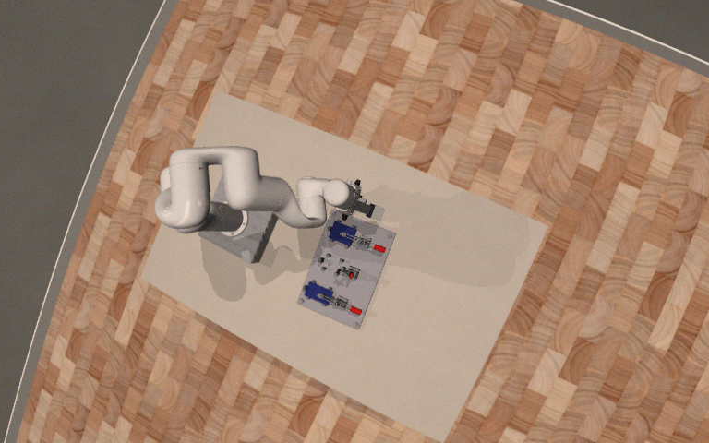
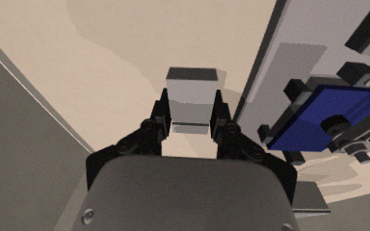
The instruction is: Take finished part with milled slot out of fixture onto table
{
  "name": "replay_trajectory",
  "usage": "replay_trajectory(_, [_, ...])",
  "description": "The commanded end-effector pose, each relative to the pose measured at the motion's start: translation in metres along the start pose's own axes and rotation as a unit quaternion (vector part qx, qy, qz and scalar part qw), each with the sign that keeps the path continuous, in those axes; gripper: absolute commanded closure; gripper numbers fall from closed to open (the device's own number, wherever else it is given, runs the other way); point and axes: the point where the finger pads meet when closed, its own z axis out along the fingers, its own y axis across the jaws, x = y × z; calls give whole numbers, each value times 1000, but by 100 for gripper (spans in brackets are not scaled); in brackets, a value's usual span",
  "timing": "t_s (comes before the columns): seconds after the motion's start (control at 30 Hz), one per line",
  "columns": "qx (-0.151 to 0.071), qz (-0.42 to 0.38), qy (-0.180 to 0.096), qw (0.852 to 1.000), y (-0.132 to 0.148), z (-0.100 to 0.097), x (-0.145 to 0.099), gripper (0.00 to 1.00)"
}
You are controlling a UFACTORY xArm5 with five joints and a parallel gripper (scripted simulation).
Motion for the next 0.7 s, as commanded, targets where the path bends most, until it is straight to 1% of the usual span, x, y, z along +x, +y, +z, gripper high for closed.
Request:
replay_trajectory(0.0, [1, 0, 2, 1000, -1, -1, 1, 100])
replay_trajectory(0.07, [1, 0, 2, 1000, -1, -1, 1, 100])
replay_trajectory(0.1, [1, 0, 2, 1000, -1, -1, 1, 31])
replay_trajectory(0.67, [1, 0, 1, 1000, -1, -1, 1, 31])
